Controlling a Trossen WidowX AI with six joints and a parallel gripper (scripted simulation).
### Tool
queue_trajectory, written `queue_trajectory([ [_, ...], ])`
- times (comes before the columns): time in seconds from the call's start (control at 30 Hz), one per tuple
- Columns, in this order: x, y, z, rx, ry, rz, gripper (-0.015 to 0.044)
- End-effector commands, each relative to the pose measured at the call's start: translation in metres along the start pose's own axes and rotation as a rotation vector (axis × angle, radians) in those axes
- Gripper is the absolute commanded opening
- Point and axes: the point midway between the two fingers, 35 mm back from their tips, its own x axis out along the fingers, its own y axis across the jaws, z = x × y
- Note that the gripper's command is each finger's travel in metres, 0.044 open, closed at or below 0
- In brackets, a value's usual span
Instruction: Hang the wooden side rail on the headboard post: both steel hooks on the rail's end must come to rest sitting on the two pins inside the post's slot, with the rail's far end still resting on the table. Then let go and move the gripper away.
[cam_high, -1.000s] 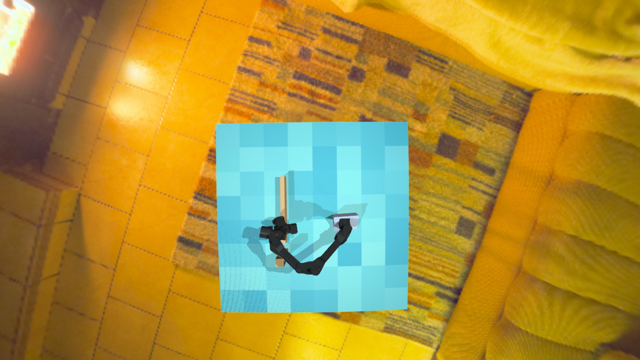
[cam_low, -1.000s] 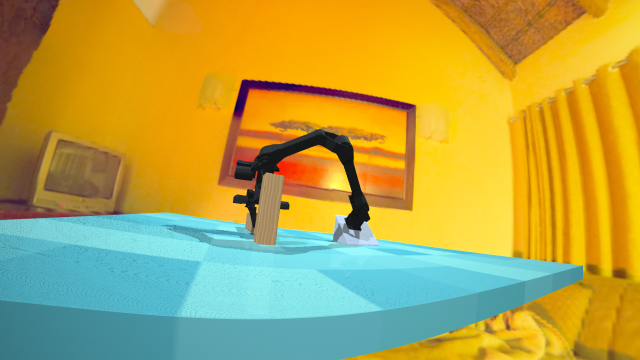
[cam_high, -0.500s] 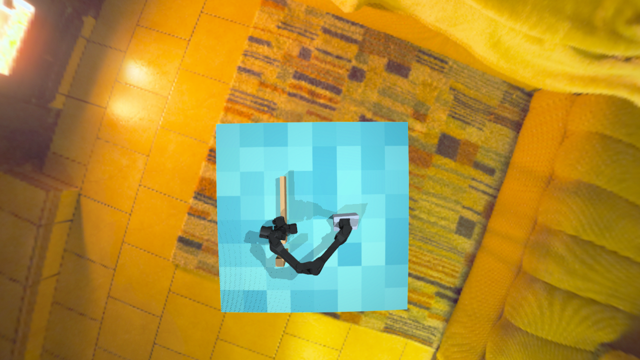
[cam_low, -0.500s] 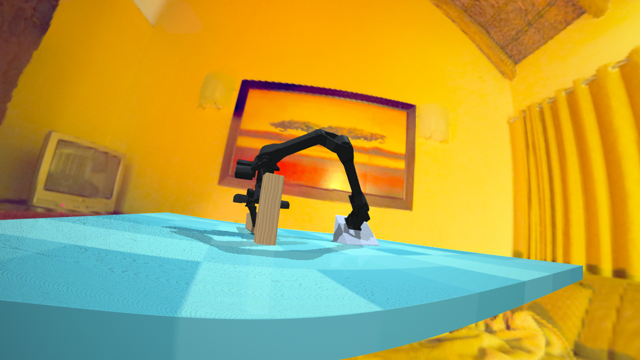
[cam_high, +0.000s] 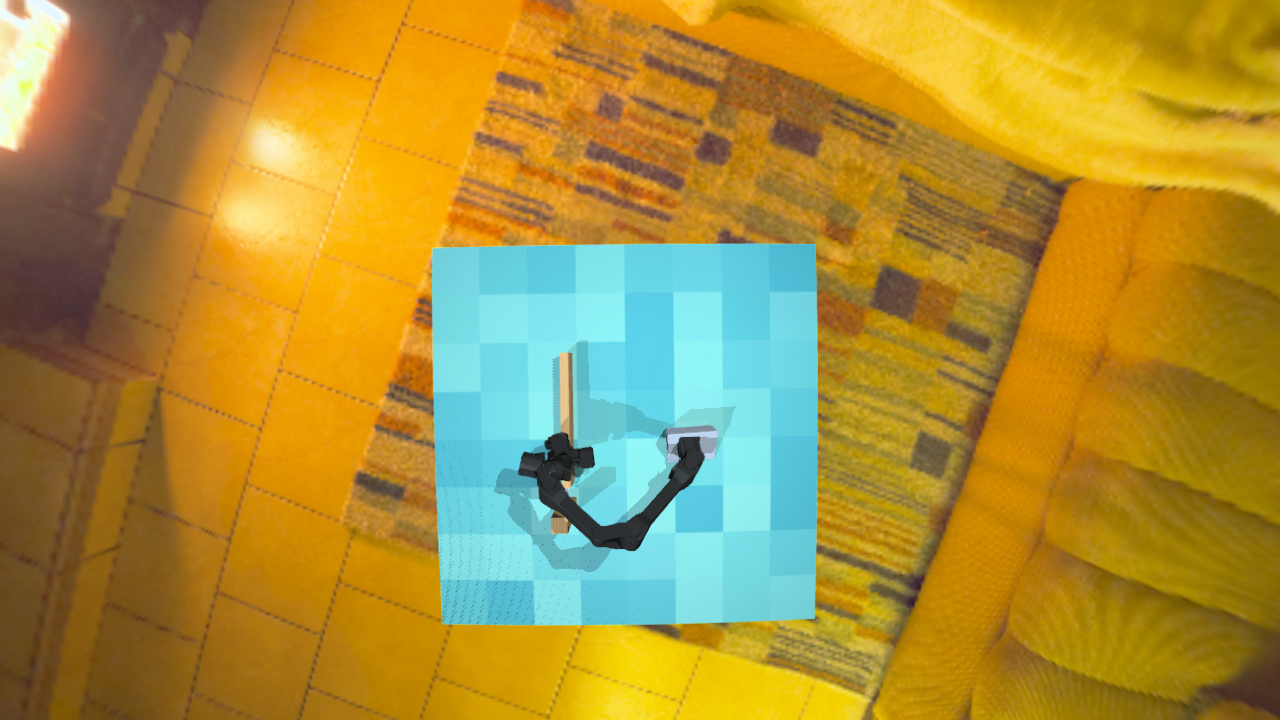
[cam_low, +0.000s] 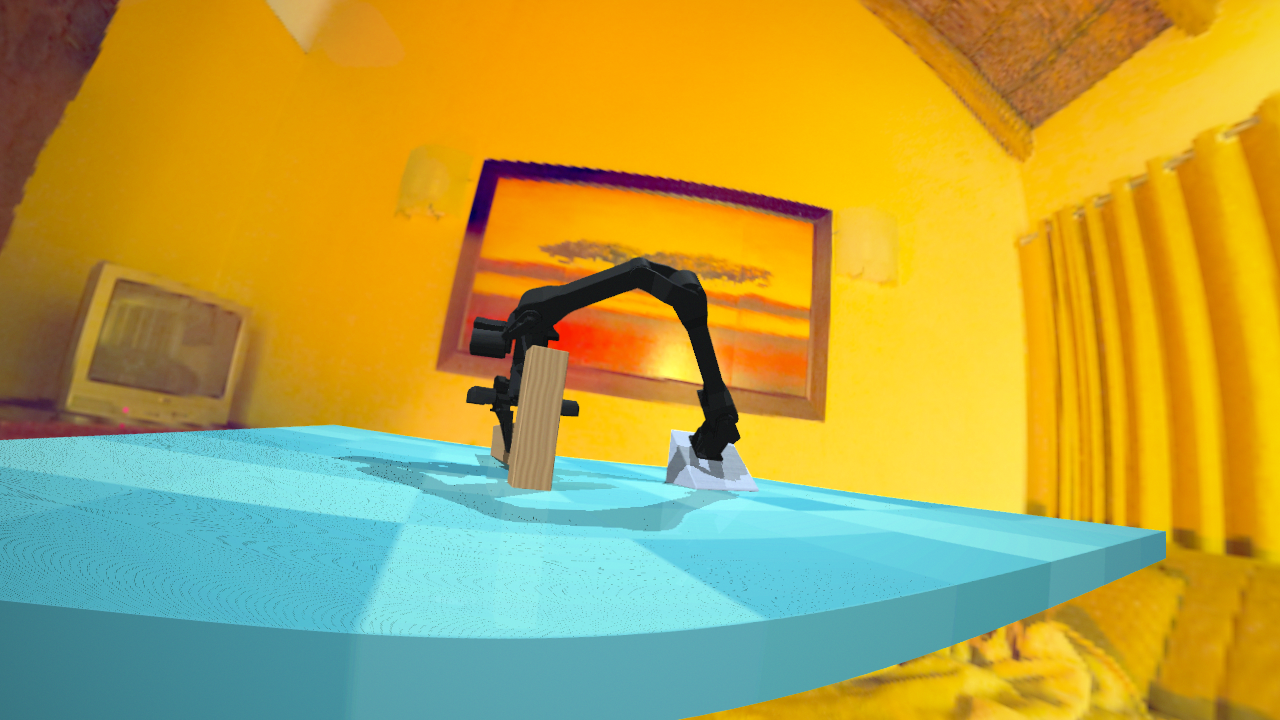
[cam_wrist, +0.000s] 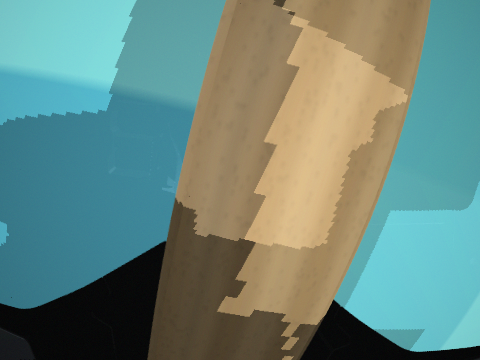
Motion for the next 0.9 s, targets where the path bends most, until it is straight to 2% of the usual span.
queue_trajectory([
  [0.0,-0.006,0.0023,0.0003,-0.008,-0.004,0.014,0.0],
  [0.87,-0.0103,0.0023,0.0003,-0.008,-0.004,0.014,0.0],
])
